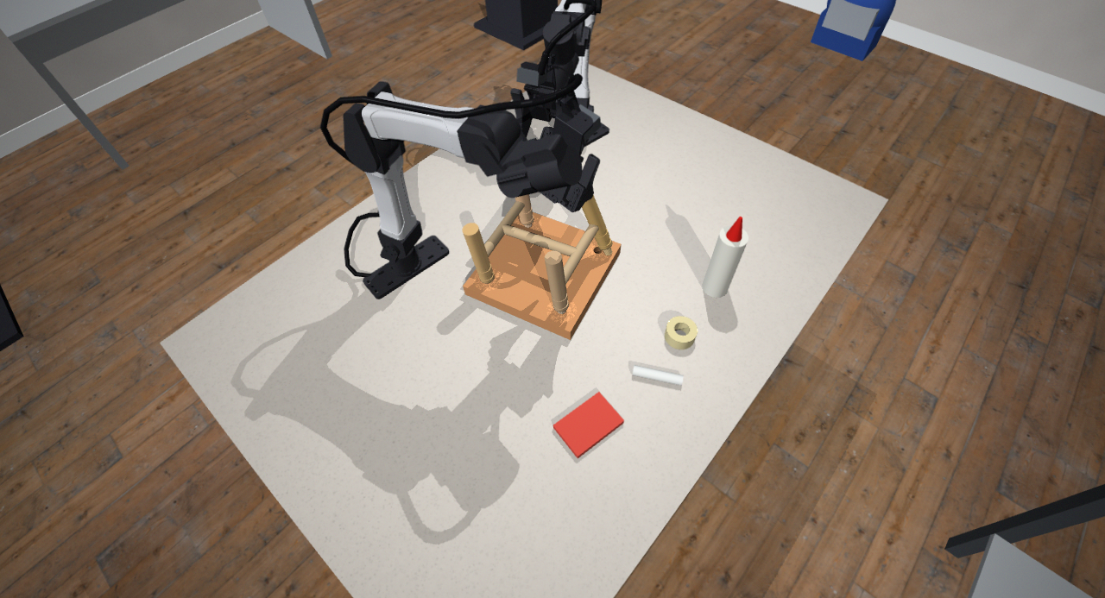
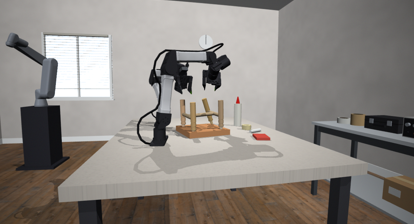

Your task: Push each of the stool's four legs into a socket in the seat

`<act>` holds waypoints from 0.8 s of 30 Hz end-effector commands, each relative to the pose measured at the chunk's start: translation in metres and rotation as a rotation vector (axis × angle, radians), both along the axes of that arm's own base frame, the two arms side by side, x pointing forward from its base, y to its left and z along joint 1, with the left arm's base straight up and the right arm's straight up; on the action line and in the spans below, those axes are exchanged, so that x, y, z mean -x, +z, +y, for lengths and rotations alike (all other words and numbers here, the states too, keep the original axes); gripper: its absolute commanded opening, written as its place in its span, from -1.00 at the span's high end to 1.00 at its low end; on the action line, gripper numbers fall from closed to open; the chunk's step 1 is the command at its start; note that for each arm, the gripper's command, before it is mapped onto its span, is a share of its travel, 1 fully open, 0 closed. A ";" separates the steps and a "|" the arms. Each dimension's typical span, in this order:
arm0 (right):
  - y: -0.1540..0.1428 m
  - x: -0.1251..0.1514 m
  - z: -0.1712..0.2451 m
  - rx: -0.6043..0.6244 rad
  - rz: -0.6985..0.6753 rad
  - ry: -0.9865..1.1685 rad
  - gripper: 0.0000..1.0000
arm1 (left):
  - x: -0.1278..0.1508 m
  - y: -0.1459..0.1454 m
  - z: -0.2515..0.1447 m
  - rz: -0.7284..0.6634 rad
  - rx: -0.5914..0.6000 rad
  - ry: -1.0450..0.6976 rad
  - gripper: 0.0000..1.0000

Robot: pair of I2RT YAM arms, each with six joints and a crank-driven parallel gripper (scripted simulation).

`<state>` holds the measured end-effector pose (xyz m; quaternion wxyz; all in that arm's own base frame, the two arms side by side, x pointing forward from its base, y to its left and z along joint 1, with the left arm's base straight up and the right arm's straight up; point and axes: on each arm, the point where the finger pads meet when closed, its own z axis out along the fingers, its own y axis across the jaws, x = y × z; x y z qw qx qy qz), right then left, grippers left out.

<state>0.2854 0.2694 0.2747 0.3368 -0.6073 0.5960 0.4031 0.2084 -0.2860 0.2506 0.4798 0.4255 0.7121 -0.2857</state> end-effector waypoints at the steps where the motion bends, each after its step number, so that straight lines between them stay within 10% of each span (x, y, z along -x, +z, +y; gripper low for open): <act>1: 0.000 0.007 0.023 -0.083 -0.072 0.168 -0.49 | 0.000 -0.005 -0.017 -0.012 0.020 -0.009 -0.49; 24: -0.026 0.031 0.050 -0.122 -0.070 0.300 -0.49 | 0.024 -0.004 -0.036 -0.027 0.040 -0.095 -0.49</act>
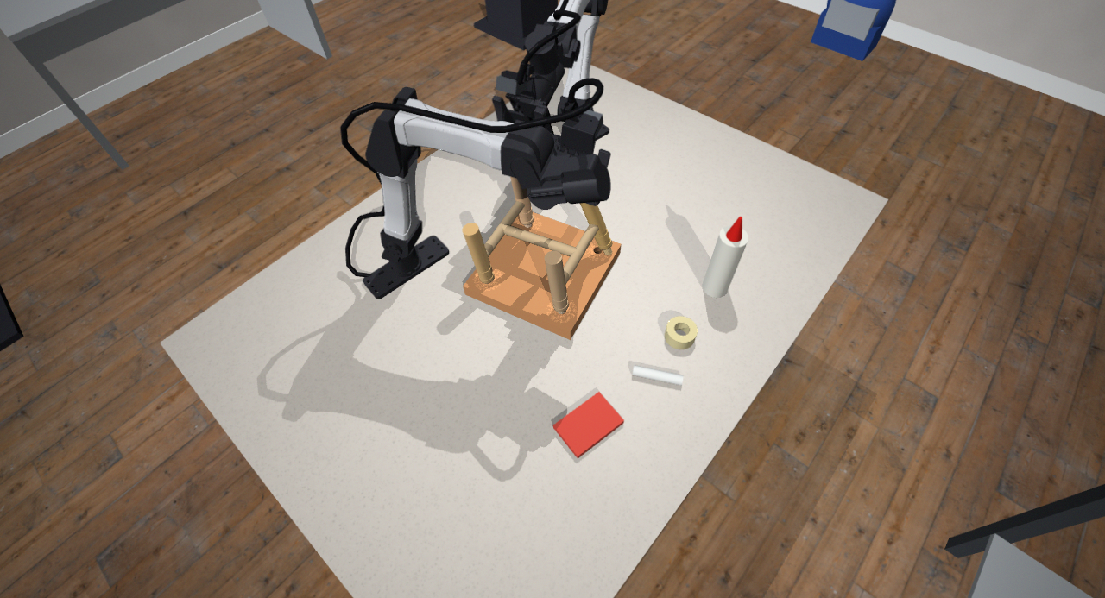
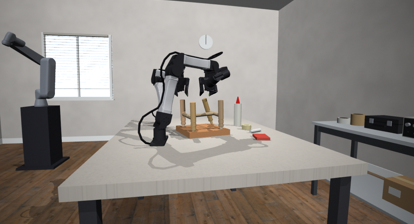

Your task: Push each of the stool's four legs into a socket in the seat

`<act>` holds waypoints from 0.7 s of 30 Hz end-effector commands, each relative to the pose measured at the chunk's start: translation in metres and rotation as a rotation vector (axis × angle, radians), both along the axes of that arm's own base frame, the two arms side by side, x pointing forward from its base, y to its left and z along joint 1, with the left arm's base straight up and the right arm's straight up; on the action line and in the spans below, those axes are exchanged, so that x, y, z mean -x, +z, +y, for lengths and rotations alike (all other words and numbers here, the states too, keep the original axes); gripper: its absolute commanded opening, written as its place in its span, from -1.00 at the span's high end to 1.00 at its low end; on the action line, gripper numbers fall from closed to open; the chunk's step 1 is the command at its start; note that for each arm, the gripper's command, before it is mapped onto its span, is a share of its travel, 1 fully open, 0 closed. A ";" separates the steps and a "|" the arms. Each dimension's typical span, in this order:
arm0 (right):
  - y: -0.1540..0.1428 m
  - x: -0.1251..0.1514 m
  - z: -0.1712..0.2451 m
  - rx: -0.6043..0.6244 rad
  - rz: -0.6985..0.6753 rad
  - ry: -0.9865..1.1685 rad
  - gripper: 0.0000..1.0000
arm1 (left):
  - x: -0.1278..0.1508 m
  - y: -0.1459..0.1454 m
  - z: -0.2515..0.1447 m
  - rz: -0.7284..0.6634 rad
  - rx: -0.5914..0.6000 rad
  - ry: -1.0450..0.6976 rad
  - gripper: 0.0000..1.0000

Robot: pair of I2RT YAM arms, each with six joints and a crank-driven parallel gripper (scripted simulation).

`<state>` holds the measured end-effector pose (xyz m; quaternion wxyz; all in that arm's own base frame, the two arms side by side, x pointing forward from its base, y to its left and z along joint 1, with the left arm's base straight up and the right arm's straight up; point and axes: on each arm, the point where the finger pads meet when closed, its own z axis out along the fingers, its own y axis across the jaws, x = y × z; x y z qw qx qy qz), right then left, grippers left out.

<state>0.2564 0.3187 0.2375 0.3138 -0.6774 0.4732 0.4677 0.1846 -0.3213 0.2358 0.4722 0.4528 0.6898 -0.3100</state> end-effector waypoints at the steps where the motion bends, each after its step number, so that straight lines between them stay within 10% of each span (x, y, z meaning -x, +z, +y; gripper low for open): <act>1: 0.014 0.002 0.001 -0.030 -0.041 0.003 -0.49 | 0.000 0.011 0.000 -0.021 0.026 -0.008 -0.49; 21: 0.010 0.004 0.001 -0.023 -0.033 0.003 -0.49 | -0.003 -0.029 0.001 -0.001 -0.003 0.000 -0.49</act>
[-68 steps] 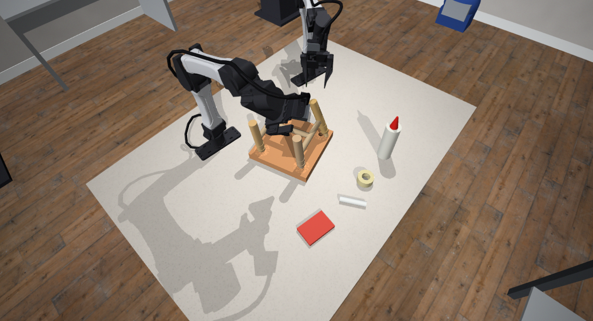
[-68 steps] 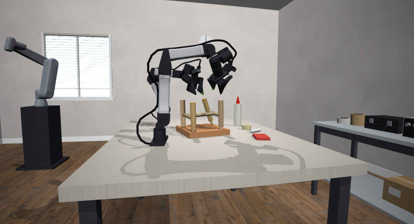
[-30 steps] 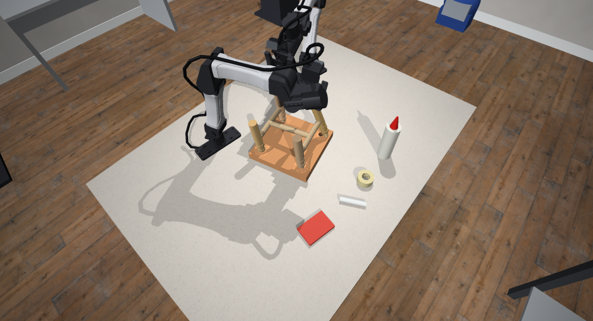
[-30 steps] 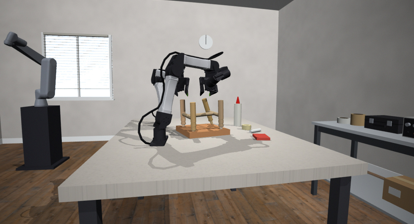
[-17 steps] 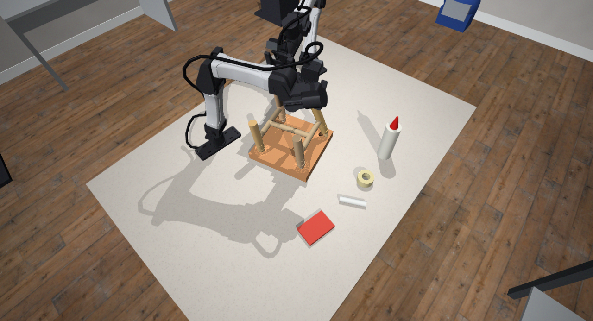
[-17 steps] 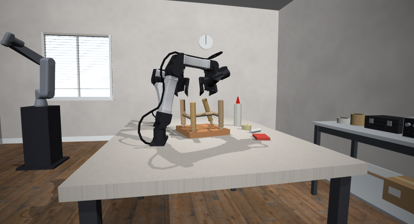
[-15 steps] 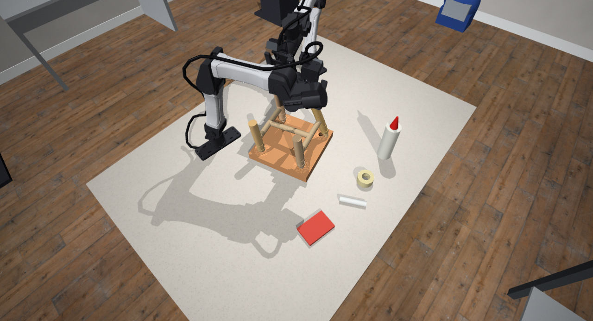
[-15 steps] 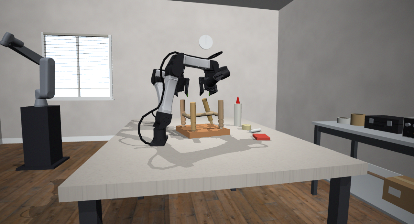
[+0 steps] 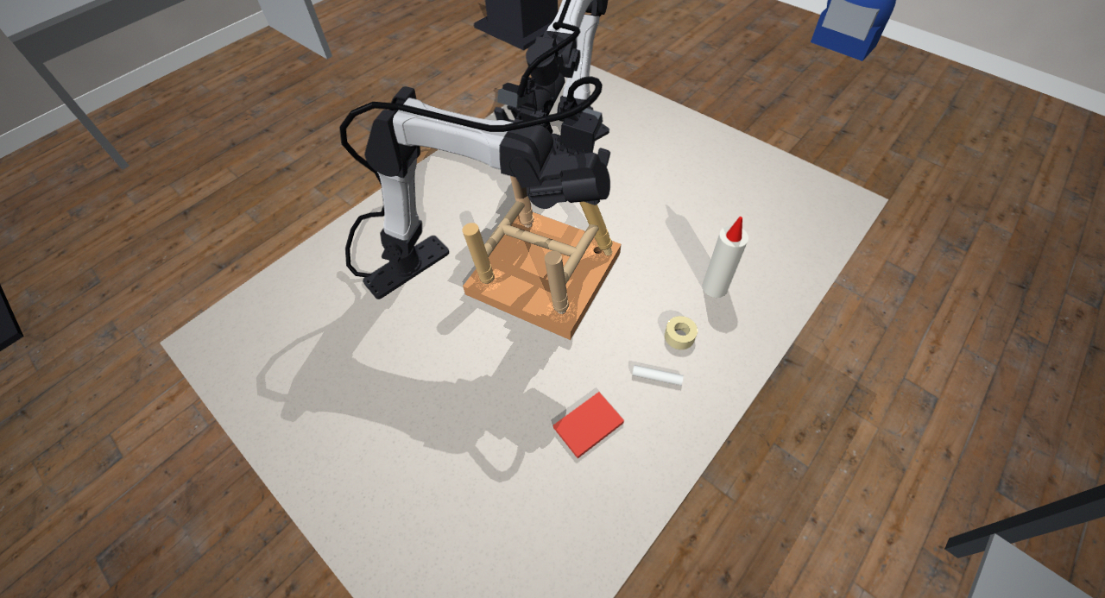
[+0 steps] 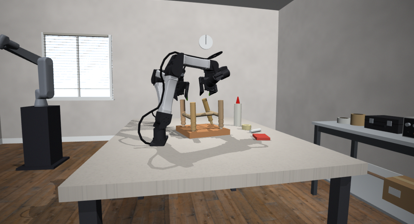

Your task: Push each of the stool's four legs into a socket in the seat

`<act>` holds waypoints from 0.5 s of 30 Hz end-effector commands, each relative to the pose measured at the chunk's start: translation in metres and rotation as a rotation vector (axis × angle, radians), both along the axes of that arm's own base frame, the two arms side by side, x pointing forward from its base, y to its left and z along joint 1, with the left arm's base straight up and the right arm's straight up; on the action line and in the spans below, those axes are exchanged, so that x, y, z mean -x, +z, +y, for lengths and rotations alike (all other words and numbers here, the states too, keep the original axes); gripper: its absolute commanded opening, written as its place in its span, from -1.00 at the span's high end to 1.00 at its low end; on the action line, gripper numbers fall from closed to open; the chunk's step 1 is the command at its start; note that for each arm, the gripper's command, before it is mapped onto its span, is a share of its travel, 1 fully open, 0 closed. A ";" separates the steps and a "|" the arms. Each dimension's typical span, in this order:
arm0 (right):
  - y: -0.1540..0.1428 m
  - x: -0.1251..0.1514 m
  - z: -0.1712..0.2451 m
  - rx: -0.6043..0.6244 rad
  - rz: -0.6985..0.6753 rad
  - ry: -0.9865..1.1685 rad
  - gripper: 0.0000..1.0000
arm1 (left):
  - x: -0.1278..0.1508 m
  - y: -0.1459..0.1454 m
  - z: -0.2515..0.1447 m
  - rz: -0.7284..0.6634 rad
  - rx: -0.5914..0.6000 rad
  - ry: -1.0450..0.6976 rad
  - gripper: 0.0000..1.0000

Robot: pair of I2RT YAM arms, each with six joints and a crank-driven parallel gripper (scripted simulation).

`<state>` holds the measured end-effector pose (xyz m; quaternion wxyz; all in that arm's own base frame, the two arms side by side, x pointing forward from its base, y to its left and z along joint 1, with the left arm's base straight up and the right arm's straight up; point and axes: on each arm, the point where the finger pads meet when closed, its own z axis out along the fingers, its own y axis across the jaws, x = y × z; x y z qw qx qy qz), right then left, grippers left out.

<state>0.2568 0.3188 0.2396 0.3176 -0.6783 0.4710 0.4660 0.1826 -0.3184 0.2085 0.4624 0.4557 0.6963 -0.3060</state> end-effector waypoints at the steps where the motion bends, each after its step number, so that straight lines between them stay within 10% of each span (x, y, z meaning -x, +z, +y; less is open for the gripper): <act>1: 0.008 0.004 0.001 -0.018 -0.025 0.004 -0.49 | -0.005 -0.003 -0.002 -0.015 0.018 0.002 -0.49; 15: 0.008 0.004 0.001 -0.018 -0.025 0.004 -0.49 | -0.003 -0.027 -0.004 -0.009 0.007 -0.006 -0.49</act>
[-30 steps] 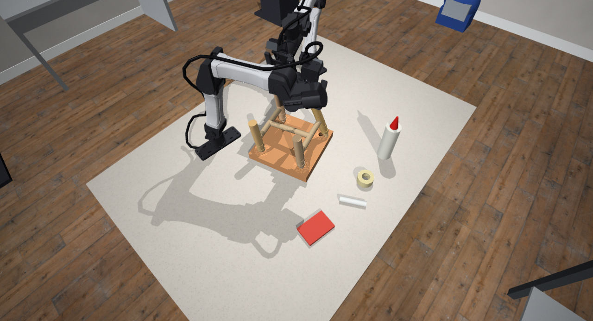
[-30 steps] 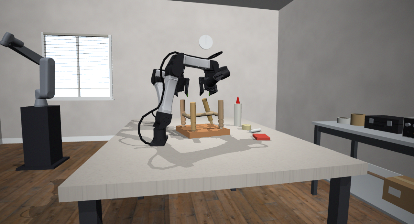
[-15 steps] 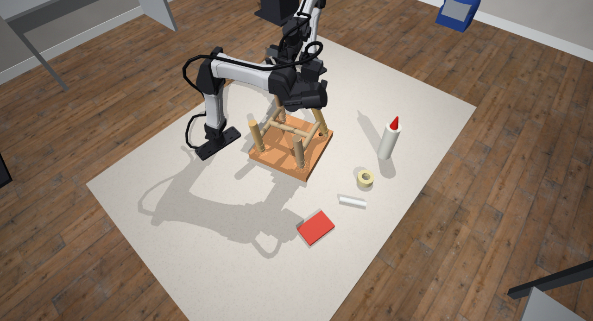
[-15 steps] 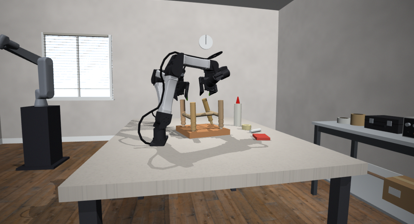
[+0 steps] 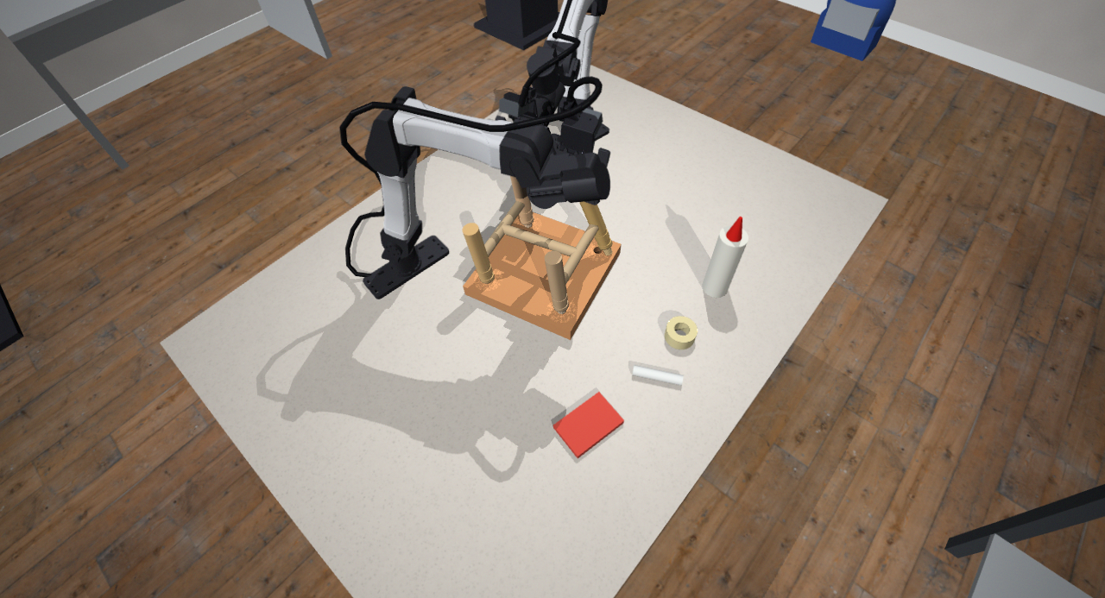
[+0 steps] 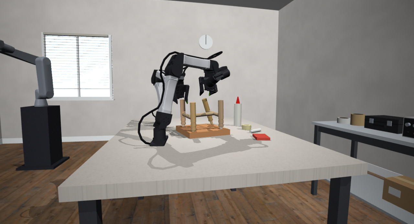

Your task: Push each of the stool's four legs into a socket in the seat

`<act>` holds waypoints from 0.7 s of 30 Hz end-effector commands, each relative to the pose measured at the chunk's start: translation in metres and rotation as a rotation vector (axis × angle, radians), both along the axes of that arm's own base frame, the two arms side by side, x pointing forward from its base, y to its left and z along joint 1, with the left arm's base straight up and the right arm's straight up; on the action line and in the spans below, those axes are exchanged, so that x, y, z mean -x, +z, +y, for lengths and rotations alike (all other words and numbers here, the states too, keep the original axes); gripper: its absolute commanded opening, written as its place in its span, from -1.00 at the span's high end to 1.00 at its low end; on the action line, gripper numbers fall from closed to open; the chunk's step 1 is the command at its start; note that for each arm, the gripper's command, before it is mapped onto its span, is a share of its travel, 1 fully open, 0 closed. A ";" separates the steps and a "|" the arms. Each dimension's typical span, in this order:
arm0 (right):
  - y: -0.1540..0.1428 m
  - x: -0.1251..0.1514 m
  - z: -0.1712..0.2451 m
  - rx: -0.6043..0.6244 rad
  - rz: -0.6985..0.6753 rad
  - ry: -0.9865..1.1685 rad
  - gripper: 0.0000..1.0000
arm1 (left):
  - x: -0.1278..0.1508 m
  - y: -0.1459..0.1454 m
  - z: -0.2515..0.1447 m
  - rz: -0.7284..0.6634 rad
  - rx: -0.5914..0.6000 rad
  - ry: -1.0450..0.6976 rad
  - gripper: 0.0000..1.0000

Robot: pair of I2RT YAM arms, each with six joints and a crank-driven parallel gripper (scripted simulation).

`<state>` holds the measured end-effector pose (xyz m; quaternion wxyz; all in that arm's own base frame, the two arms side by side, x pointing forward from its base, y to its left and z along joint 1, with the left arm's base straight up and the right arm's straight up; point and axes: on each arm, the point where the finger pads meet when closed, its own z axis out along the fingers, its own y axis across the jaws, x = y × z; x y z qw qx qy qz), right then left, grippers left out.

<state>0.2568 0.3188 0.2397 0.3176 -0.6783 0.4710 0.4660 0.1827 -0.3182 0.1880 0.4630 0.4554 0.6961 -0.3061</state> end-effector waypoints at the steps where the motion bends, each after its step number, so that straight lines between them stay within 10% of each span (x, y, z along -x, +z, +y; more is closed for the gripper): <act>1: 0.008 0.004 0.001 -0.018 -0.024 0.004 -0.49 | -0.003 -0.012 -0.004 -0.002 -0.003 -0.006 -0.49; 7: 0.006 0.000 0.002 -0.016 -0.021 0.000 -0.49 | -0.003 0.005 -0.004 -0.028 0.037 -0.003 -0.49; 8: 0.007 0.004 0.001 -0.016 -0.022 0.004 -0.49 | -0.001 0.001 -0.001 -0.027 0.034 -0.006 0.41; 21: -0.006 0.000 0.003 0.001 0.006 0.005 -0.49 | 0.001 0.018 -0.003 -0.037 0.079 -0.007 0.41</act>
